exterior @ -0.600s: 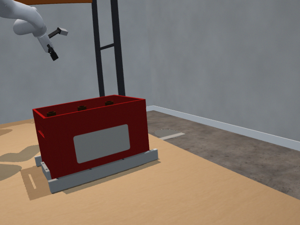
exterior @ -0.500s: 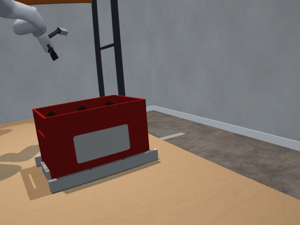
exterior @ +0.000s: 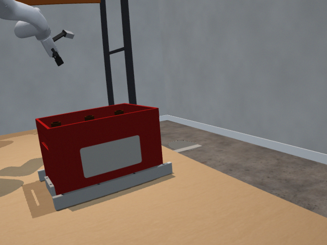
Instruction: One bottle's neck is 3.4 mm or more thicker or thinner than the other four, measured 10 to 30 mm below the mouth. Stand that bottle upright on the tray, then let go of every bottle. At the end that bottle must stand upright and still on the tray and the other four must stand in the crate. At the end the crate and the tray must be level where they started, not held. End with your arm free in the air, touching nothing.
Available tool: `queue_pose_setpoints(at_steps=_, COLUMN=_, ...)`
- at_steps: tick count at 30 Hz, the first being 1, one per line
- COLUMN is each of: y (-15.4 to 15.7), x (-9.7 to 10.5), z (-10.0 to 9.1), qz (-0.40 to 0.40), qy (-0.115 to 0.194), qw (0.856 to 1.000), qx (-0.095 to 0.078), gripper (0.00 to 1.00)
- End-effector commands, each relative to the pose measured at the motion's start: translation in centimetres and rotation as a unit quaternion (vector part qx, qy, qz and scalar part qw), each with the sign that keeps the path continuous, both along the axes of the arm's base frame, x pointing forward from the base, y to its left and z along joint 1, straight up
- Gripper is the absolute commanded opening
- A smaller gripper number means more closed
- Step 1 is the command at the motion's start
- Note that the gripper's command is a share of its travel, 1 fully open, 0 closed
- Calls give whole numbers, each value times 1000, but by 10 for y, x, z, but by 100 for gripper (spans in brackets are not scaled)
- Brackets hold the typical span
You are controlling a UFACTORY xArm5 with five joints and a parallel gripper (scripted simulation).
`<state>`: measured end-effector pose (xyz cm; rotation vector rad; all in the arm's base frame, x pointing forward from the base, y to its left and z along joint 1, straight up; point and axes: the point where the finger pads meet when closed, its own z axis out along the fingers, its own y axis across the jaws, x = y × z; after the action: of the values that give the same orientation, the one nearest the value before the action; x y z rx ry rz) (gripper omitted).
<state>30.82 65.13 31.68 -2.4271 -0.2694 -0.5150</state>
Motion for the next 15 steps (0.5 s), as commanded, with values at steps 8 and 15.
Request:
queue_pose_setpoints(at_steps=8, y=-47, x=54, z=-9, qz=-76, qy=34, qw=996, qx=-11, gripper=100)
queue_pose_setpoints(at_steps=15, y=-89, x=93, z=-18, qz=-138, qy=62, qw=988, qx=-21, gripper=100)
